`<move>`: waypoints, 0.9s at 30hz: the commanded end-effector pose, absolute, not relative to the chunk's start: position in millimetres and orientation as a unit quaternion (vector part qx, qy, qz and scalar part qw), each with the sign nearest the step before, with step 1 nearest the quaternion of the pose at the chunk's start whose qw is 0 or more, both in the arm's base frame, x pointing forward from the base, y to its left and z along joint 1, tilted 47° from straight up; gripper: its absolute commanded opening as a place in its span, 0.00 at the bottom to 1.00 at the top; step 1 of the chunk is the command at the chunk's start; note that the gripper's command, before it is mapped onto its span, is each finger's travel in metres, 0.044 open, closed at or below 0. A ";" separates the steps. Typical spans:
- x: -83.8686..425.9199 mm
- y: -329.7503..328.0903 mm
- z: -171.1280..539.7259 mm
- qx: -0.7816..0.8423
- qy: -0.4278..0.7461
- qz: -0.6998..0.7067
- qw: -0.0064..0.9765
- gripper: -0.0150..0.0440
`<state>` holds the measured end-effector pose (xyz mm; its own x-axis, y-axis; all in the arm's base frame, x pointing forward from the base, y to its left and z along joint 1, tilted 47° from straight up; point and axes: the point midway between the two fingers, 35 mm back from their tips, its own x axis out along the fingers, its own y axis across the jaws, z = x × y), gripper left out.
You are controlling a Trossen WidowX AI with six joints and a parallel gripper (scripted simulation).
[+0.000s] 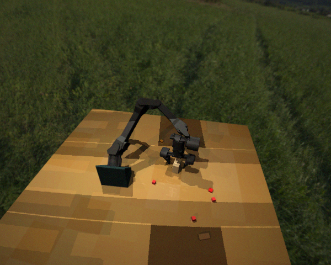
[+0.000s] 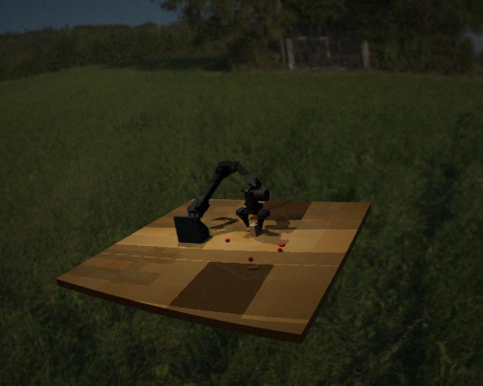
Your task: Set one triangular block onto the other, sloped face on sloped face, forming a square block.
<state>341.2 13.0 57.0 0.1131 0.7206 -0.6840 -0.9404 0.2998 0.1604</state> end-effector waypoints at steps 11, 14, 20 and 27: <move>341.1 -22.5 86.9 -0.162 0.348 0.568 0.728 1.00; 334.1 -53.3 116.9 -0.161 0.348 0.568 0.728 1.00; 328.8 -66.5 131.4 -0.160 0.347 0.569 0.728 1.00; 332.9 -63.3 127.8 -0.165 0.344 0.559 0.736 1.00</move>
<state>332.6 -63.5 127.9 0.1362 0.7098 -0.6911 -0.9382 0.3164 0.1400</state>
